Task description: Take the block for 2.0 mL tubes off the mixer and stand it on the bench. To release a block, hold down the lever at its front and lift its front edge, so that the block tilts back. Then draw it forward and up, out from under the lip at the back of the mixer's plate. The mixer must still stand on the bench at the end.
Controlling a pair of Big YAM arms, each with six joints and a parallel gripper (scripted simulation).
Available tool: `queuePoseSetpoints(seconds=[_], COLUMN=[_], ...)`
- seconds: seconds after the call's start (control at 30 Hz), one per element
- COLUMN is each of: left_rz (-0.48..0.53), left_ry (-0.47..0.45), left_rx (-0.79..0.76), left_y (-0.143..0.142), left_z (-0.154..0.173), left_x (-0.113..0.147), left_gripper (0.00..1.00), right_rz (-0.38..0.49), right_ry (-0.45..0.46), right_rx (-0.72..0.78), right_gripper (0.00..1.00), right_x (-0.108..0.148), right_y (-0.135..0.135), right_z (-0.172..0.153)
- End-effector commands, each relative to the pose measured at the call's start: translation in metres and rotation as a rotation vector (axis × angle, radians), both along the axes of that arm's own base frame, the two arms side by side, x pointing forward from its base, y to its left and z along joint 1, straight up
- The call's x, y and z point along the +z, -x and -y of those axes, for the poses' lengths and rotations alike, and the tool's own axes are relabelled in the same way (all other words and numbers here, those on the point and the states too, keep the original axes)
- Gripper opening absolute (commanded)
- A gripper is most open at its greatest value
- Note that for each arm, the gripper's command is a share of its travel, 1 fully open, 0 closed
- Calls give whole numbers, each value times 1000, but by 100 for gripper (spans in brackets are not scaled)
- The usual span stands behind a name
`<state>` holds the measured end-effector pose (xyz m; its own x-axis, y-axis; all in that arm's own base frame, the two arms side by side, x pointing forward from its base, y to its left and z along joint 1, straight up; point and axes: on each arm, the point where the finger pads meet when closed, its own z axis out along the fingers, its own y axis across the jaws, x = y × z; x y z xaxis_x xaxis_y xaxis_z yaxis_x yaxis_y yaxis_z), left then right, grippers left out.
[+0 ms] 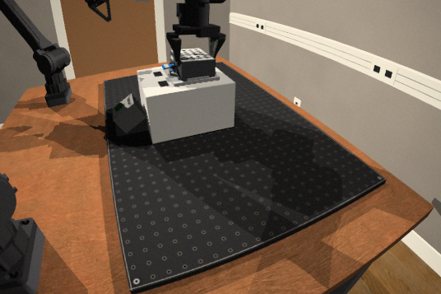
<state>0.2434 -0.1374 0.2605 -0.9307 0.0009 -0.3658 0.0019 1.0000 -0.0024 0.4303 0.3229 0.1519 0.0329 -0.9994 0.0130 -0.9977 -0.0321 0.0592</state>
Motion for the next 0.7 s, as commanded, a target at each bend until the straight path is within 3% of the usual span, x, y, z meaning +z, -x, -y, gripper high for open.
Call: queuePoseSetpoints(seconds=[0.0,0.07,0.17,0.37,0.5,0.67], left_rz=[-36,-76,-35,-193,-238,-201], left_ry=[-13,-11,-6,-5,-9,-10], left_rx=[-12,-14,-34,-22,-27,-19], left_y=[-14,-17,-17,-21,-18,-16], left_z=[-17,-28,-40,-75,-79,-111], left_x=[20,23,27,25,19,17], left_gripper=[0,0,0,0,0,0], right_rz=[22,22,22,22,22,22], right_ry=[-31,-31,-31,-31,-31,-32], right_rx=[53,53,53,53,53,53], right_gripper=[0,0,0,0,0,0], right_x=[15,15,15,15,15,15], right_y=[3,3,3,3,3,3], right_z=[-19,-19,-19,-20,-20,-20])
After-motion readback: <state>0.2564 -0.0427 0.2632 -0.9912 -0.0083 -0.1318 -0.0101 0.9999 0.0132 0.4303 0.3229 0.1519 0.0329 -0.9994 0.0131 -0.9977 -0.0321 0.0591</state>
